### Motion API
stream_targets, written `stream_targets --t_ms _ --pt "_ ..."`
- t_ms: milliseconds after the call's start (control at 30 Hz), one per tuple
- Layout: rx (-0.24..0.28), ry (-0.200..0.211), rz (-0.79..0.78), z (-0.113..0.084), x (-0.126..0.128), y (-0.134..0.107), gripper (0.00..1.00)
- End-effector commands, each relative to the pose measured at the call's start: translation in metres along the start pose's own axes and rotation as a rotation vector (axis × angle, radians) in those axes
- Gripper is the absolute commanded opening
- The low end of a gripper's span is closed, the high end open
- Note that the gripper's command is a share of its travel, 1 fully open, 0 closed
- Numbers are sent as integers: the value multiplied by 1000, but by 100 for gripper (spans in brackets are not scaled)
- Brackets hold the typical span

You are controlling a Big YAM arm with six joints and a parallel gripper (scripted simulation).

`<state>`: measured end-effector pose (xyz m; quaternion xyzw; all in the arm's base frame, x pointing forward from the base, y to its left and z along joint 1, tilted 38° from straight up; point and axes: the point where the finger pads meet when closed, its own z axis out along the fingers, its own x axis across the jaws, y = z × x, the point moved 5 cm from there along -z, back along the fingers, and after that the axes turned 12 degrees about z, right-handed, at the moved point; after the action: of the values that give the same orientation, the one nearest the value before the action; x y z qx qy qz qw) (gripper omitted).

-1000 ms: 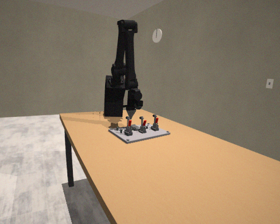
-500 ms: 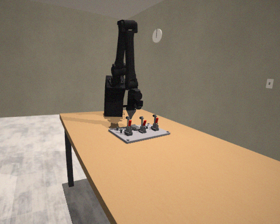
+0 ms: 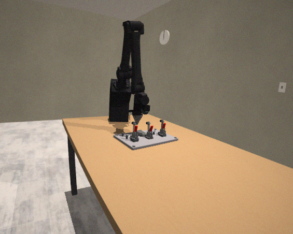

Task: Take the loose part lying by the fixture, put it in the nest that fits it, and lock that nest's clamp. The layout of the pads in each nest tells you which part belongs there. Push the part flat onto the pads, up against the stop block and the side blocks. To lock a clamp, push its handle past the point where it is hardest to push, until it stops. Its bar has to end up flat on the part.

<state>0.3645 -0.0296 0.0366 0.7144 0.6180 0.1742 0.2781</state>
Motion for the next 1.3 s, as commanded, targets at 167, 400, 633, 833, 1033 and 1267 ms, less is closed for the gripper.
stream_targets --t_ms 167,400,633,833,1033,1267 --pt "7 3 0 0 3 1 0" --pt "-3 -4 3 11 -2 3 0" --pt "-2 -2 -4 29 -1 2 0" --pt "-2 -5 -1 36 -3 2 0" --pt "-3 -1 -3 38 0 2 0" --pt "-3 -1 -3 38 0 2 0"
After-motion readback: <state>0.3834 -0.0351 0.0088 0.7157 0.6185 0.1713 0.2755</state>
